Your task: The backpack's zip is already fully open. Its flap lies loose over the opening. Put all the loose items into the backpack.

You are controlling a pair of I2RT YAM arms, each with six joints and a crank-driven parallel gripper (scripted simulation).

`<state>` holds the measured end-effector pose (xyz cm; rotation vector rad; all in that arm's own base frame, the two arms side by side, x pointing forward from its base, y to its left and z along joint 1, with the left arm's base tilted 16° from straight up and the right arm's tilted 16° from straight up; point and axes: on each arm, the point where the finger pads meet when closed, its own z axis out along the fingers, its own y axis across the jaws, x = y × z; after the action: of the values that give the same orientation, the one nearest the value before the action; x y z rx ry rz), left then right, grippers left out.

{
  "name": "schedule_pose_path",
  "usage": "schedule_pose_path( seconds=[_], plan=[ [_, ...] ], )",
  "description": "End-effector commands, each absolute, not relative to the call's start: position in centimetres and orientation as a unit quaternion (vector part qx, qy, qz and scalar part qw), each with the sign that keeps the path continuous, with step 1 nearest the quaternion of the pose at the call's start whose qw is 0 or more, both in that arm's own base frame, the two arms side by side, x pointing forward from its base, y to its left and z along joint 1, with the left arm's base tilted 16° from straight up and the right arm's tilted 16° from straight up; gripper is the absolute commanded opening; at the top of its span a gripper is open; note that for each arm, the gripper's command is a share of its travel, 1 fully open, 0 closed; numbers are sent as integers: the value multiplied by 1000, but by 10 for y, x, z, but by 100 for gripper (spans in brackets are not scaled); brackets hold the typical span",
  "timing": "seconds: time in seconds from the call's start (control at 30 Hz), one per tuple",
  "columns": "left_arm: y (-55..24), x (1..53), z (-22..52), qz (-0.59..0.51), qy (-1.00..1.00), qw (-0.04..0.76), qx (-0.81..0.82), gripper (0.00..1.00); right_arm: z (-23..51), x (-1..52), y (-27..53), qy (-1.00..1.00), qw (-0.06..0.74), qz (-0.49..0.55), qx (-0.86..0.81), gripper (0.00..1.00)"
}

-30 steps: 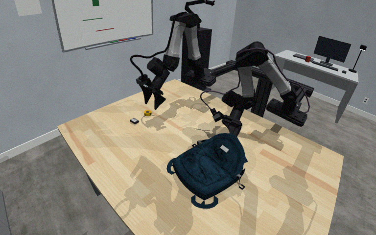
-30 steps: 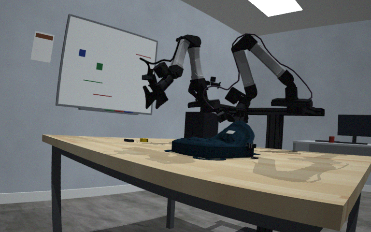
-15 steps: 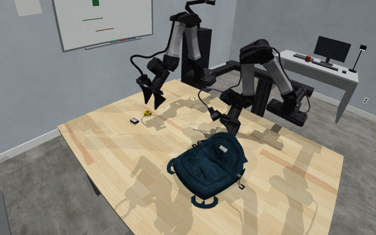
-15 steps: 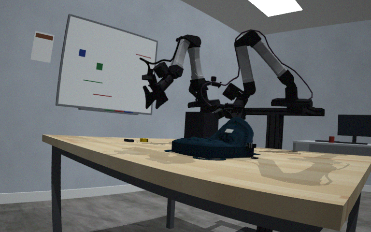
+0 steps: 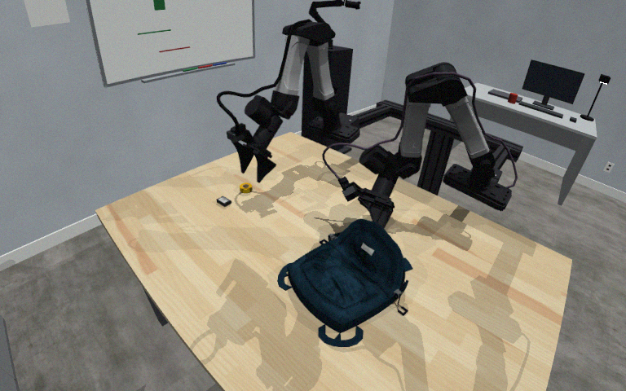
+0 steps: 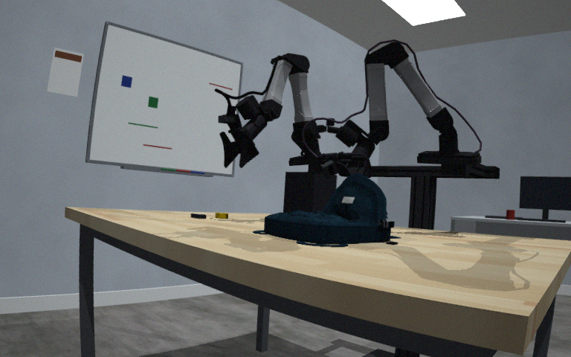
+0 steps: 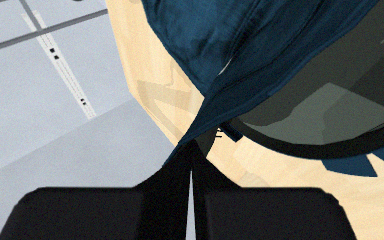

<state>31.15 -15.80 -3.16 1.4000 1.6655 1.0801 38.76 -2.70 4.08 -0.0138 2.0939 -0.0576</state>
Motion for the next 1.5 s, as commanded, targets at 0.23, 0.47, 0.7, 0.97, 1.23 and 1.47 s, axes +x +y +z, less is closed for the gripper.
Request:
schedule_pose_path(
  seconds=[0.23,0.47,0.7,0.97,1.23,1.47],
  plan=[
    [-170,337,-10,411,643,364,534,0,46,391,-25,861,507,-23,-8,90],
    [-169,356,-17,415,641,345,546,0,46,391,-25,861,507,-23,-8,90],
    [-174,373,-8,412,642,363,534,0,46,391,-25,861,507,-23,-8,90],
    [-177,387,1,411,642,374,527,0,46,391,-25,861,507,-23,-8,90],
    [-177,414,-19,414,641,356,539,0,46,391,-25,861,507,-23,-8,90],
    [-177,423,-25,414,641,356,539,0,46,391,-25,861,507,-23,-8,90]
  ],
)
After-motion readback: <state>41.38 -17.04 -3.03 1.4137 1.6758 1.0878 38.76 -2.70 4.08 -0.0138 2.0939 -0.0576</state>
